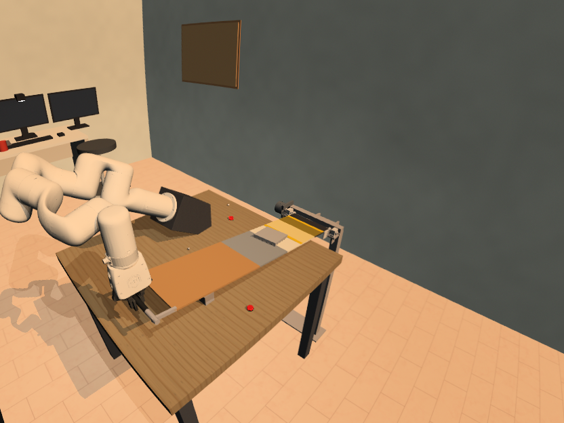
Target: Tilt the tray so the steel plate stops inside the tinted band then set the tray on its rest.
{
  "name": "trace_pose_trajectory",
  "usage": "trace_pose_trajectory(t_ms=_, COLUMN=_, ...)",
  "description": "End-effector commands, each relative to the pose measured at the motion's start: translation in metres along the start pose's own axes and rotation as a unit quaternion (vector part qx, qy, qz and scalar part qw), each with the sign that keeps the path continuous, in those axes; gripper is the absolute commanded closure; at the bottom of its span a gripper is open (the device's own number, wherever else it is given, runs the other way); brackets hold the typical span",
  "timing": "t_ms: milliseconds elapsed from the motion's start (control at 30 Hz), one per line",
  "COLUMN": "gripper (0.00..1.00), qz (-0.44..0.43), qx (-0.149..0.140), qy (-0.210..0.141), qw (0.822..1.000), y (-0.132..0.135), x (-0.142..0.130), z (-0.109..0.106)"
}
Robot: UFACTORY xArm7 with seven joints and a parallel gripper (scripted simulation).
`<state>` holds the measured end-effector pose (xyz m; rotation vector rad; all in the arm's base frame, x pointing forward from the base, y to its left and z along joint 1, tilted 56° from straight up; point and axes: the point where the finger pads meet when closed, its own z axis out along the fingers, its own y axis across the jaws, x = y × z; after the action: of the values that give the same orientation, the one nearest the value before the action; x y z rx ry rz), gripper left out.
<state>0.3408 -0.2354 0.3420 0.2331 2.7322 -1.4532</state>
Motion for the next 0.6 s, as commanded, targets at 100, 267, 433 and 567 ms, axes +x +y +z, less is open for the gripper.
trace_pose_trajectory(t_ms=100, gripper=1.00, qz=0.000, qx=0.001, qy=-0.001, qw=1.000, y=-0.002, x=-0.002, z=0.013)
trace_pose_trajectory(t_ms=267, gripper=1.00, qz=0.000, qx=0.001, qy=-0.001, qw=1.000, y=-0.002, x=-0.002, z=0.012)
trace_pose_trajectory(t_ms=433, gripper=1.00, qz=0.000, qx=0.001, qy=-0.001, qw=1.000, y=-0.002, x=-0.002, z=0.011)
trace_pose_trajectory(t_ms=567, gripper=1.00, qz=0.000, qx=0.001, qy=-0.001, qw=1.000, y=0.000, x=-0.002, z=-0.001)
